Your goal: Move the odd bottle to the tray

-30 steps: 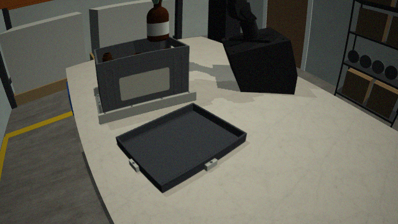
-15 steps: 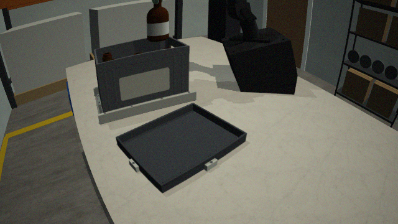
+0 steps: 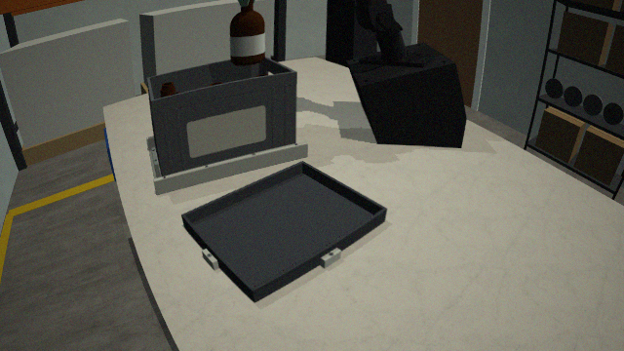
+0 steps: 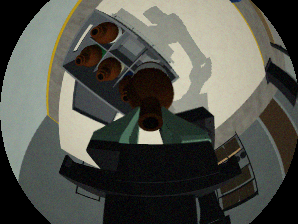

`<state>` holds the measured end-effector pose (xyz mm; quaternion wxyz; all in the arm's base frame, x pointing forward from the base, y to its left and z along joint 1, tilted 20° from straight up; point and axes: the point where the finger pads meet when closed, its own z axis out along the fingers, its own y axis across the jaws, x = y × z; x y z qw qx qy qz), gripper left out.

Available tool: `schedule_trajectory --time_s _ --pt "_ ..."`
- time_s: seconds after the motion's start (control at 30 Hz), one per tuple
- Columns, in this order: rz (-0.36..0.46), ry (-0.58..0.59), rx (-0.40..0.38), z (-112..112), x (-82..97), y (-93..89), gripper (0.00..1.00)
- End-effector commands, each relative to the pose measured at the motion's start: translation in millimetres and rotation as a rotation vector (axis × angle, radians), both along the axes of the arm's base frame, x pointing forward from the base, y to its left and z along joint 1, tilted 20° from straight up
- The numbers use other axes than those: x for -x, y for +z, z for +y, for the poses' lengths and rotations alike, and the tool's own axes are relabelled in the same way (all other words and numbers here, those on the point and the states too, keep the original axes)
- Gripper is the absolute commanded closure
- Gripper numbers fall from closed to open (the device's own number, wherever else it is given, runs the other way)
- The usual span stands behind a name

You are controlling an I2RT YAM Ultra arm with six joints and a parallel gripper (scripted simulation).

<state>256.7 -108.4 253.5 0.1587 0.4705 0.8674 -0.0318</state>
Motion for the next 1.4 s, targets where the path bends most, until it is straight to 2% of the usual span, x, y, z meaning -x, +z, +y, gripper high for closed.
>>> schedule_trajectory --time_s 0.0,0.6,1.37 --pt "-0.068 0.003 0.034 0.9 -0.9 23.3 1.00" --pt "-0.062 0.003 0.032 2.0 0.9 23.8 1.00" --pt "-0.062 0.003 0.031 5.7 6.8 34.4 1.00"
